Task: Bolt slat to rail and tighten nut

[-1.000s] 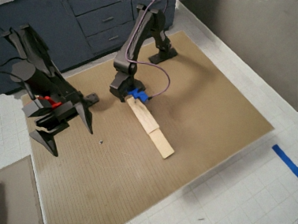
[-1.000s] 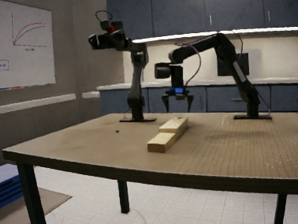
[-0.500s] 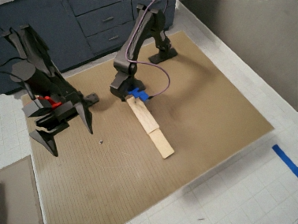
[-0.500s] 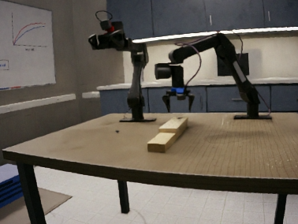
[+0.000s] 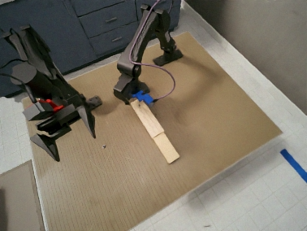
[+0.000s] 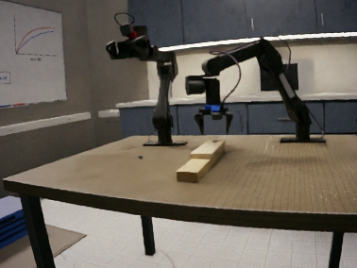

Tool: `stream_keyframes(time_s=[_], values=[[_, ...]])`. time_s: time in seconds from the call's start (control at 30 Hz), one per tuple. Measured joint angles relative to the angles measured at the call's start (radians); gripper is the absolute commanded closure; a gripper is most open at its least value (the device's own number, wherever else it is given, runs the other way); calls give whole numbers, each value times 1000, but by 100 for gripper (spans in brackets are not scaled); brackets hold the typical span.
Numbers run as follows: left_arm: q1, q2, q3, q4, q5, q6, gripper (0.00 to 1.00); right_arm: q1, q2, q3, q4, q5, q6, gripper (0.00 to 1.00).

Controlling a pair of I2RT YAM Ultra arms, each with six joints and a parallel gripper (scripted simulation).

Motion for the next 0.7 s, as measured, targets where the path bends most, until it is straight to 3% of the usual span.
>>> stream_keyframes(time_s=[0.17, 0.7], values=[[24, -25, -14, 29, 0, 26, 0, 0, 0, 0, 0, 0, 0, 0], [257, -280, -162, 285, -9, 245, 0, 0, 0, 0, 0, 0, 0, 0]])
